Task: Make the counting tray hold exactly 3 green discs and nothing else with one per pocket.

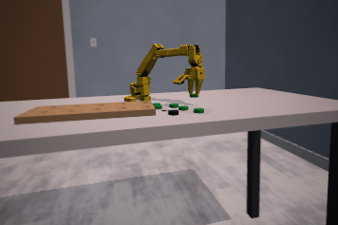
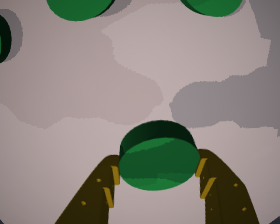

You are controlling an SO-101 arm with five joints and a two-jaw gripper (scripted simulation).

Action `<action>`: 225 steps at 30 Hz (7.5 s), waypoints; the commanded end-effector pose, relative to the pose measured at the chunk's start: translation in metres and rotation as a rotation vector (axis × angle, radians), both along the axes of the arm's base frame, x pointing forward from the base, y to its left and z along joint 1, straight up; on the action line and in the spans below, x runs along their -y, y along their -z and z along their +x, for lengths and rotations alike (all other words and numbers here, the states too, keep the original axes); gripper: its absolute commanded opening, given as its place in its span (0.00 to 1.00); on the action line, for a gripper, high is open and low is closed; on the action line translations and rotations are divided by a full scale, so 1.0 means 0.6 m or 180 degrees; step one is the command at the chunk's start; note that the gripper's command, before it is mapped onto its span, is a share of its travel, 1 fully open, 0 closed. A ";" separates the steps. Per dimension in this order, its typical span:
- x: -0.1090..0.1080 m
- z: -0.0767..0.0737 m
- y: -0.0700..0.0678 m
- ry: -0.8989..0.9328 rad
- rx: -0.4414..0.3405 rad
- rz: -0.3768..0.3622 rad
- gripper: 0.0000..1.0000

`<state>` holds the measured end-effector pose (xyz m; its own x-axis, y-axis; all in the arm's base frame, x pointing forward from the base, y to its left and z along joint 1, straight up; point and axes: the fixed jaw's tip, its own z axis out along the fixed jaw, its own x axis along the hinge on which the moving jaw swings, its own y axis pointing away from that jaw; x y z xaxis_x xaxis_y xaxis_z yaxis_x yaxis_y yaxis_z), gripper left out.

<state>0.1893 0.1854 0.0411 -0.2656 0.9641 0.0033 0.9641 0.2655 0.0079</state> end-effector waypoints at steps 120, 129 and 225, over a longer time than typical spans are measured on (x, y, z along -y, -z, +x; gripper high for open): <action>0.232 0.039 -0.044 0.1788 0.0142 0.0084 0.00; 0.272 0.024 -0.040 0.2123 0.0145 0.0076 0.00; 0.342 -0.023 0.015 0.2781 0.0117 0.0046 0.00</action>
